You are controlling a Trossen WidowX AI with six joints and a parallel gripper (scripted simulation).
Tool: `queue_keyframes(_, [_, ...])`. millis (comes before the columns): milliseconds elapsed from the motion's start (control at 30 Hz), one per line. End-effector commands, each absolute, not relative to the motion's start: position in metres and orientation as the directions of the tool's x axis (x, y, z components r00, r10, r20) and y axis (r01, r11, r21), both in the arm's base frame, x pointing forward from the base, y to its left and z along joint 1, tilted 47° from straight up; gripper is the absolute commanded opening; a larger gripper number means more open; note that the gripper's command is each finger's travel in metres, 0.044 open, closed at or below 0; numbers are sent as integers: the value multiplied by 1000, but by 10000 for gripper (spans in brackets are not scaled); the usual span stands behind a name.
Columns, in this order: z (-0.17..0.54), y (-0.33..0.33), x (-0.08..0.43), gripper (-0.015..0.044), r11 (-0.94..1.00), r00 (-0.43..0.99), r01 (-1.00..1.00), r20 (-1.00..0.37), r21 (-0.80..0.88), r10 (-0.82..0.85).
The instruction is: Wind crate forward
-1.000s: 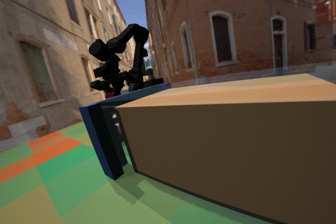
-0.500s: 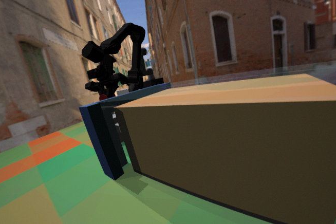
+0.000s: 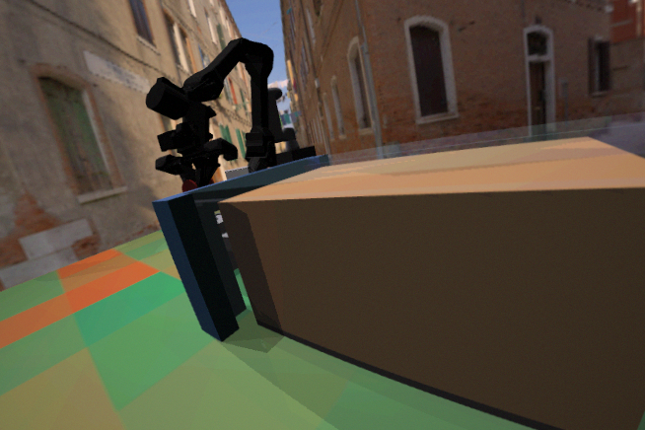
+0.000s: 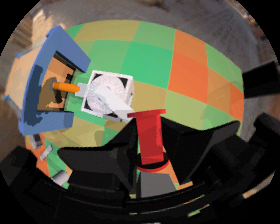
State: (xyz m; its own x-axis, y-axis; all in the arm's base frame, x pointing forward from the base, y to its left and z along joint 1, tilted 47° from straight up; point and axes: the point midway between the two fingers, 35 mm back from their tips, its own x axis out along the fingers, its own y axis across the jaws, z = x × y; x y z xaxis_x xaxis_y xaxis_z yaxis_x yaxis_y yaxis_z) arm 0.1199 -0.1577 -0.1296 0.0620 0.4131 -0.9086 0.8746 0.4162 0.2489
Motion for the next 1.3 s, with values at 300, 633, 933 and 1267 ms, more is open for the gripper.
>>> queue_keyframes(300, [-147,-176,114,0,431,42,874,-918,225,395])
queue_keyframes(633, [-157,-186,115,0,431,42,874,-918,225,394])
queue_keyframes(933, [-166,-195,117,0,431,42,874,-919,224,393])
queue_keyframes(1267, [-188,-214,129,0,432,43,874,-919,225,391])
